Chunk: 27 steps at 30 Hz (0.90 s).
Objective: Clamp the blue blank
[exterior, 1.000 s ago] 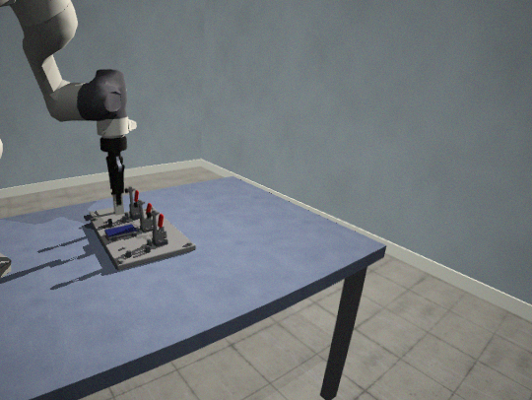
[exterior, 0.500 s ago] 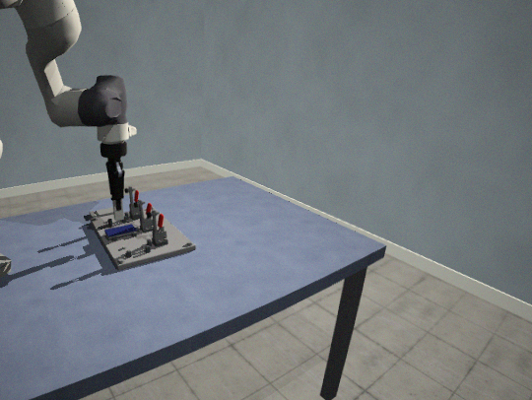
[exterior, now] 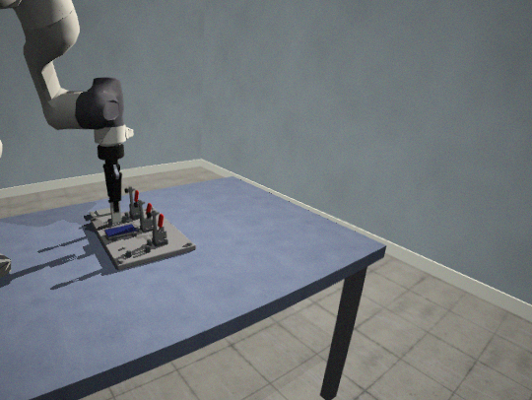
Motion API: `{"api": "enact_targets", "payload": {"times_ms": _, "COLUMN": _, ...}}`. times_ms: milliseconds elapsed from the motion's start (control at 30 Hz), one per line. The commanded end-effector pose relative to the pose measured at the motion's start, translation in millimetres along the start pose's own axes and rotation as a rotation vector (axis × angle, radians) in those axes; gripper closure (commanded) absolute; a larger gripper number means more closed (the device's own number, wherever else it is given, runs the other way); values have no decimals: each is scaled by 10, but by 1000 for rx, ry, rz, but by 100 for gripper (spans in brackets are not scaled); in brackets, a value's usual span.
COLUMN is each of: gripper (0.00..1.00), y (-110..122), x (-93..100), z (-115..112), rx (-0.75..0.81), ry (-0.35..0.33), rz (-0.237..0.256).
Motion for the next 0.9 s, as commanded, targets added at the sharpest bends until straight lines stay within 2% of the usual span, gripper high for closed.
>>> {"api": "enact_targets", "payload": {"times_ms": 0, "gripper": 100, "y": -28, "x": 3, "z": -108, "rx": -13, "ry": 5, "rz": 0}}
{"api": "enact_targets", "payload": {"times_ms": 233, "gripper": 100, "y": -101, "x": 1, "z": -481, "rx": -13, "ry": 5, "rz": 1}}
{"api": "enact_targets", "payload": {"times_ms": 300, "gripper": 100, "y": -101, "x": 1, "z": -481, "rx": -13, "ry": 5, "rz": 1}}
{"api": "enact_targets", "payload": {"times_ms": 467, "gripper": 100, "y": -136, "x": 0, "z": -659, "rx": -13, "ry": 5, "rz": 0}}
{"api": "enact_targets", "payload": {"times_ms": 867, "gripper": 100, "y": -143, "x": -49, "z": -697, "rx": -13, "ry": 5, "rz": 0}}
Point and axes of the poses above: the point where the finger pads meet when closed, its own x axis back along the fingers, its own y axis across the jaws, z = x × y, the point moved 3 cm from there along x, back along the fingers, and after that the axes turned 11 degrees about x, right-handed, at the moved point
